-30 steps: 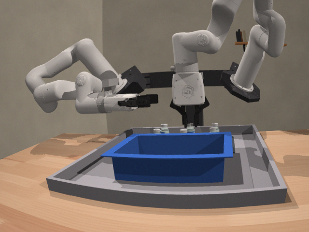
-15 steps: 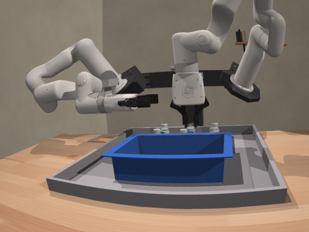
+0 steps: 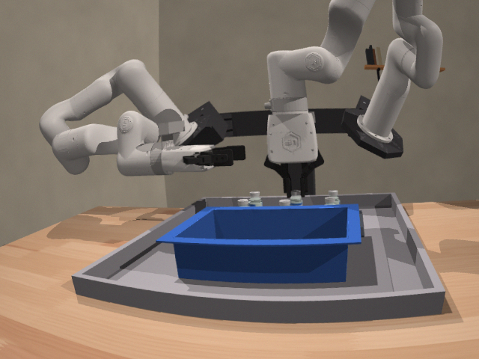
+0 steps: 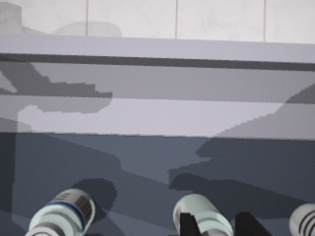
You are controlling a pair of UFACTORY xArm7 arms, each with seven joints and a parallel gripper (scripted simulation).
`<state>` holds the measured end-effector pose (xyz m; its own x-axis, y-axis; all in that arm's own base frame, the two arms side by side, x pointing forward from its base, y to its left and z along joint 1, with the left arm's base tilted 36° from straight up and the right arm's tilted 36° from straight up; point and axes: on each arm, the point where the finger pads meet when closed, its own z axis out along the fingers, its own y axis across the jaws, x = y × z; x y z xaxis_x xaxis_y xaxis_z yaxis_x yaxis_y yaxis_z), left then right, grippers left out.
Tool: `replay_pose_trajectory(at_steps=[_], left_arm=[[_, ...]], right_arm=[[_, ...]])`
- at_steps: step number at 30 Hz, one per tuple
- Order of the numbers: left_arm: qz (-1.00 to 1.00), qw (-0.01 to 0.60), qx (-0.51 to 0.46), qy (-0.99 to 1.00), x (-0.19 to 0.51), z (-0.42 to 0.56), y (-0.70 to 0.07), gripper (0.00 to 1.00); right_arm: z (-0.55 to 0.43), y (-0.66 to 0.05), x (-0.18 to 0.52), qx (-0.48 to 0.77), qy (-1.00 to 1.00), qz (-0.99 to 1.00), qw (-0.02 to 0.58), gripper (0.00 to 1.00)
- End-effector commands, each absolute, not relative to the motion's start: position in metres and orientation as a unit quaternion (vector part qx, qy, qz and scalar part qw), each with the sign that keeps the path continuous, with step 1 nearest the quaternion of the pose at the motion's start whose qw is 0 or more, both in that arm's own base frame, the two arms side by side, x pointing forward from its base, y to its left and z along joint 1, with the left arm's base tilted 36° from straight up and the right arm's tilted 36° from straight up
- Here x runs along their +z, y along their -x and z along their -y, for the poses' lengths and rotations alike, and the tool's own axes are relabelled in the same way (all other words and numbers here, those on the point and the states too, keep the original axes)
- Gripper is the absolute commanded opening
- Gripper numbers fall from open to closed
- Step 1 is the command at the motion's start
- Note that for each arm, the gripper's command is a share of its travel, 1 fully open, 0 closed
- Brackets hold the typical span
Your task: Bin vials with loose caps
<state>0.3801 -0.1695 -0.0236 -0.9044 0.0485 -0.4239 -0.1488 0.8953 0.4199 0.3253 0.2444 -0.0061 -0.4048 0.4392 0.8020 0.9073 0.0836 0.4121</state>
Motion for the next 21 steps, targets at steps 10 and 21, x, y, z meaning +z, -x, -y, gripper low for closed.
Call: replay_pose_trajectory(at_steps=[10,21], left_arm=[[-0.949,0.218,0.225,0.025,-0.0225,0.1717,-0.3803,0.26],[-0.949,0.218,0.225,0.025,-0.0223,0.1717,-0.3803,0.24]], right_arm=[[-0.2455,-0.3247,-0.0051,-0.472,0.484,0.694,0.249,1.00],[-0.2457,-0.3247,-0.0048,-0.472,0.484,0.694,0.249,1.00]])
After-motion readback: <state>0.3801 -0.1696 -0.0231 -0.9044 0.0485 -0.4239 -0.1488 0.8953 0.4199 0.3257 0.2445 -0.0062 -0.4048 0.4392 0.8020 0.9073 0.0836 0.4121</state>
